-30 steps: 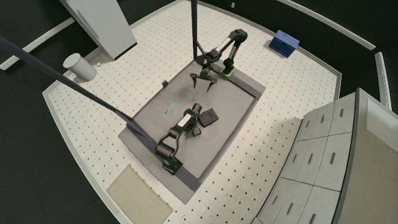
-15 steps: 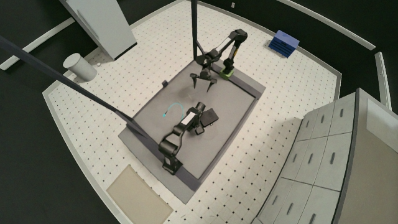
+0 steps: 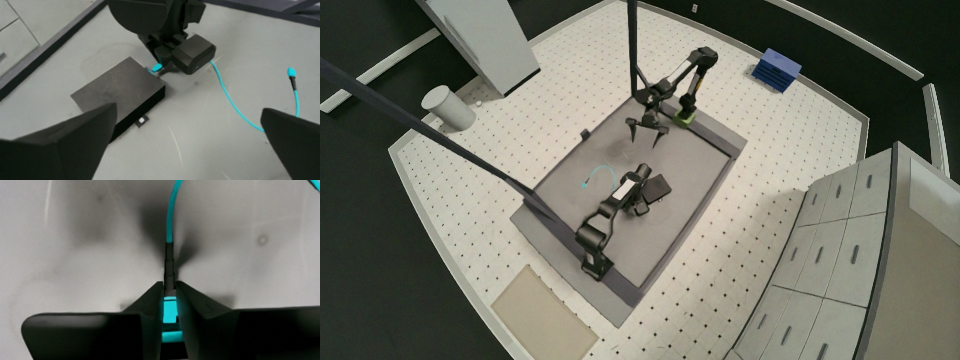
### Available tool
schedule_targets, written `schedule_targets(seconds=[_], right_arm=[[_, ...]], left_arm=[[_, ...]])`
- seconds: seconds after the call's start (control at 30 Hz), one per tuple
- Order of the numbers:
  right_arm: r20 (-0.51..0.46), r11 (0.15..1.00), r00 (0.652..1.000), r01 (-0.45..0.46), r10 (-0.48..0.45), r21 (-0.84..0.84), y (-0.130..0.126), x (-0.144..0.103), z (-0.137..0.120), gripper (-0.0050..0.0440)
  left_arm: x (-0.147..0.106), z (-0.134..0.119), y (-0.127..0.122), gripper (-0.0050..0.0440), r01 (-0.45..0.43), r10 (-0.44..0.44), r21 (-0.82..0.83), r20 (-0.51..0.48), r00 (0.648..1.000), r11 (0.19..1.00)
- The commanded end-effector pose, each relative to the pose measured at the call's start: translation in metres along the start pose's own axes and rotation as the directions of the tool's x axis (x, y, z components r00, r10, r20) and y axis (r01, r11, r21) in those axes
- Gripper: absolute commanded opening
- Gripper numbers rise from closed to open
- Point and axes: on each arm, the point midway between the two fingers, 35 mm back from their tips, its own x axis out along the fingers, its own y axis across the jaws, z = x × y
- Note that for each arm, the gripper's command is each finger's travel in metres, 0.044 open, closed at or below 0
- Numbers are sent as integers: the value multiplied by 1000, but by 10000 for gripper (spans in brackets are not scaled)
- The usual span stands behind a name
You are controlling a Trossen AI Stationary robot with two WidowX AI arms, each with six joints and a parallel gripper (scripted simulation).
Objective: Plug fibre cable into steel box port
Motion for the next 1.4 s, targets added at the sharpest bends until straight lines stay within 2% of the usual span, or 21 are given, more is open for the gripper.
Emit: schedule_targets(seconds=[0.0,0.2,0.33,1.37], right_arm=[[-44,999,999,32,-32,-3,-5,-19,-8,3],[-44,999,999,32,-32,-3,-5,-21,-8,3],[-33,998,999,16,-18,-60,-1,-15,-3,3],[-27,998,999,15,-17,-57,-3,-11,-13,3]], left_arm=[[-5,10,-2,440,10,-9,-14,23,1000,1000],[-5,10,-2,440,10,-9,-14,23,1000,1000],[-5,10,-2,440,10,-9,-14,23,1000,1000],[-5,10,-2,440,10,-9,-14,23,1000,1000]])
